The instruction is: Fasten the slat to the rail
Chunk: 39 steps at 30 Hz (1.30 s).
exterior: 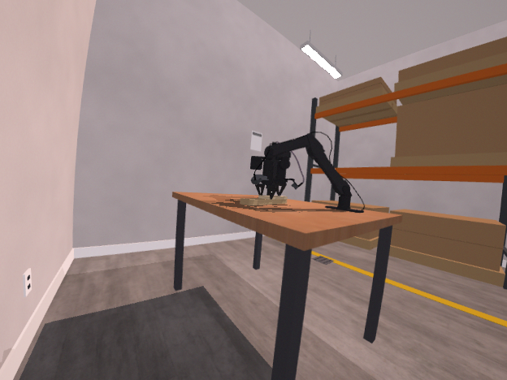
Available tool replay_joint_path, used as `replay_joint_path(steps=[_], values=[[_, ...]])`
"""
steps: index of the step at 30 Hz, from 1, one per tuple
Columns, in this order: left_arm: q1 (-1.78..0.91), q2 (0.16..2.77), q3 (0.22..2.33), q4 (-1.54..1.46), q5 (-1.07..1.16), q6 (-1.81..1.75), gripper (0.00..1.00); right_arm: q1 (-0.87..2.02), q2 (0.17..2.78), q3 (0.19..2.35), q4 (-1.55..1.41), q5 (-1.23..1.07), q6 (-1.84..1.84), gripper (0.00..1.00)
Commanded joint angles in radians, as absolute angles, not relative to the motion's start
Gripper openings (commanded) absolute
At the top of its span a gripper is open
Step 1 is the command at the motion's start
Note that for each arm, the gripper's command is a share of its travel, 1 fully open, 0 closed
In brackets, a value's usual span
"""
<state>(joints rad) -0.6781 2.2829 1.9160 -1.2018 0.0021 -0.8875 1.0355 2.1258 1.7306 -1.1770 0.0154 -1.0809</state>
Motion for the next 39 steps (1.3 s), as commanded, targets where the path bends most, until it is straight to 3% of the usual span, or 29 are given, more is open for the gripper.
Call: replay_joint_path(steps=[1,39], values=[[-0.678,2.274,1.920,-1.203,0.000,-0.890,0.72,1.033,2.118,1.735,-1.177,0.007,-0.908,0.11],[-0.678,2.274,1.920,-1.203,0.000,-0.890,0.72,1.029,2.117,1.732,-1.175,-0.001,0.440,0.11]])
